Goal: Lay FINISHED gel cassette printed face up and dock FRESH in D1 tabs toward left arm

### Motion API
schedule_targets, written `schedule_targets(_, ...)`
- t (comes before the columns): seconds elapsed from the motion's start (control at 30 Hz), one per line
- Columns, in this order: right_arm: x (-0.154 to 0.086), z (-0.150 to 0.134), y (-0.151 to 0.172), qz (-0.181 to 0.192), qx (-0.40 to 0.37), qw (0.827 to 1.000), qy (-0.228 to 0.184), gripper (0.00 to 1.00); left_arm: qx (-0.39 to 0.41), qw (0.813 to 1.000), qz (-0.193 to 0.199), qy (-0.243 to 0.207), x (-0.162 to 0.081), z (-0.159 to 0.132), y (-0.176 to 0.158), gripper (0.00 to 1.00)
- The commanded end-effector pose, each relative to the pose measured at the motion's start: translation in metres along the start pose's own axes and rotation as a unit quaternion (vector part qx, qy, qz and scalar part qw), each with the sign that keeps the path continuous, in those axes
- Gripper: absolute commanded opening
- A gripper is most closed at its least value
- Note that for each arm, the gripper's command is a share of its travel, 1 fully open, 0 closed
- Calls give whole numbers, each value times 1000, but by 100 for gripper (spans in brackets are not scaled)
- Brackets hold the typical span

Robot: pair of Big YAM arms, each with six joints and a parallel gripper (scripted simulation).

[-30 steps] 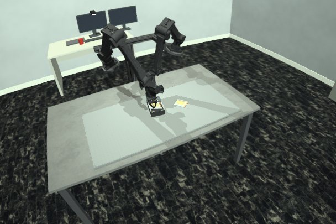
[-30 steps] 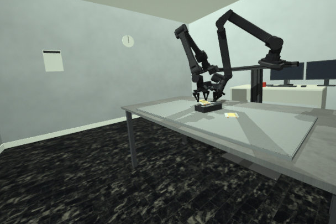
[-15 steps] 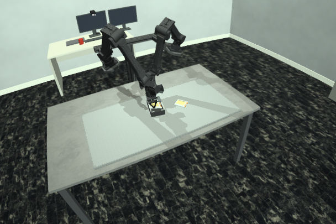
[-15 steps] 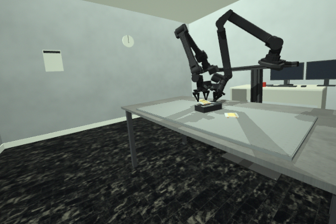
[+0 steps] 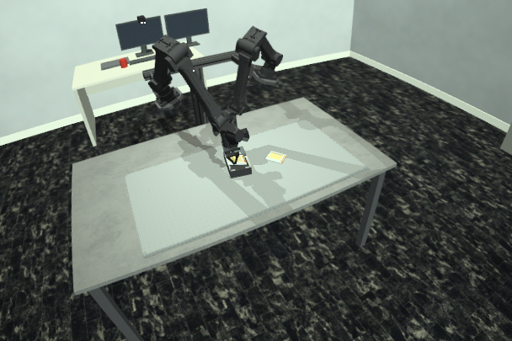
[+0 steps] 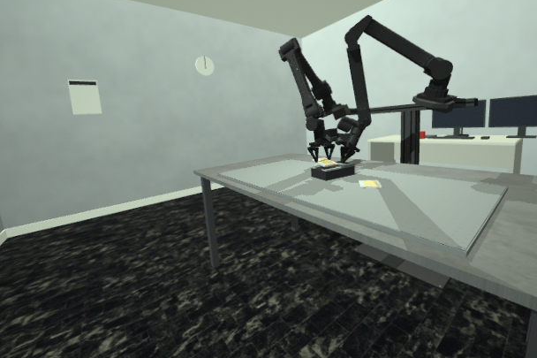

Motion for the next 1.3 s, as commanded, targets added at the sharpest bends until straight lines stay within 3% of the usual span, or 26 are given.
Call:
schedule_targets(0.0, -8, -5, -10, -10, 6, 1000, -6, 0, 21, 997, -58, 42, 30, -38, -48, 0)
schedule_targets(1.27, -15, -3, -8, -1, 0, 1000, -1, 0, 21, 997, -58, 42, 30, -38, -48, 0)
Point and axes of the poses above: on each arm, the point where the finger pads meet when closed, its own x axis out along the fingers, its own y axis across the jaws, z = x × y, the point moved 9 cm from there along -x, back along the fingers, and after that the axes turned 3 degrees about -x, right-handed, at the moved point
